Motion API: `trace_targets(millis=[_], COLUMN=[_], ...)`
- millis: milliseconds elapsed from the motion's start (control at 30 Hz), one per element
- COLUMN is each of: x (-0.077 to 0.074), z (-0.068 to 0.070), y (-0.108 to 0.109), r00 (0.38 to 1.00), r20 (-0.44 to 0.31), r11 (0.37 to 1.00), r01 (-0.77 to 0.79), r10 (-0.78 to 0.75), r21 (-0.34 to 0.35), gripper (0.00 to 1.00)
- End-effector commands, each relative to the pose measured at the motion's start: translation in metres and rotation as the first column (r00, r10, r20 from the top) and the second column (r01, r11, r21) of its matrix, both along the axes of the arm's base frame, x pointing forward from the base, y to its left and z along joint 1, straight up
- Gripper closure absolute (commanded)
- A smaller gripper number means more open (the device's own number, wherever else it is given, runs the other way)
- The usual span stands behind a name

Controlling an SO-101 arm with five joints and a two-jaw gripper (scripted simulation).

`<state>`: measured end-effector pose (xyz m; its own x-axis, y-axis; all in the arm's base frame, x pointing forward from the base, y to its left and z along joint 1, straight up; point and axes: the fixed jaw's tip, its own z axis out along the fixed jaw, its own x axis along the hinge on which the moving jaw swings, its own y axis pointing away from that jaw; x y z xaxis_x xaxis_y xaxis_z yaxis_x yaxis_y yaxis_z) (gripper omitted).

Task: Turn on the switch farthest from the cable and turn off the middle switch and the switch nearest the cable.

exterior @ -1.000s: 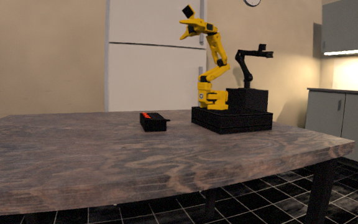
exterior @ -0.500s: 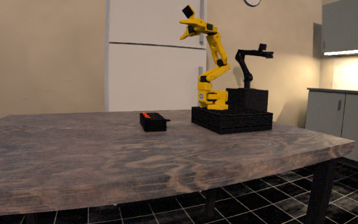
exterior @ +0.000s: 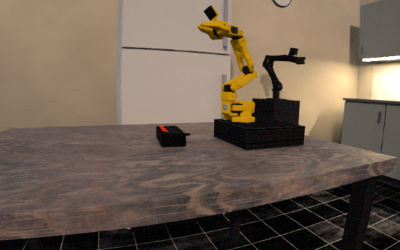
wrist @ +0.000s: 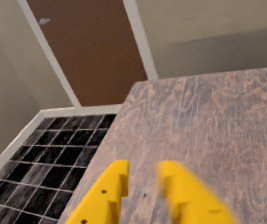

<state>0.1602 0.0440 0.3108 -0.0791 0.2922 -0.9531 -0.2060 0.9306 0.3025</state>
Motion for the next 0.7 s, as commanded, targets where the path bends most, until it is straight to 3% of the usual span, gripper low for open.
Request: trace_targets(millis=[0,233,467,533,667], x=[0.0,0.001,0.003,0.003,0.004], z=[-0.002,-0.006,-0.013,-0.013,-0.018], y=[-0.001,-0.001,-0.002,-0.002,-0.003], r00=[1.0,1.0,1.0,1.0,1.0], r20=[-0.007,-0.01,-0.016,-0.016,-0.021], r11=[1.0,0.995,0.973,0.973,0.946], r01=[0.003,0.005,0.004,0.004,0.0], r10=[-0.003,-0.006,-0.008,-0.008,-0.007], r21=[-0.021,-0.101,-0.23,-0.23,-0.324], gripper=[1.0,1.0,1.0,1.0,1.0])
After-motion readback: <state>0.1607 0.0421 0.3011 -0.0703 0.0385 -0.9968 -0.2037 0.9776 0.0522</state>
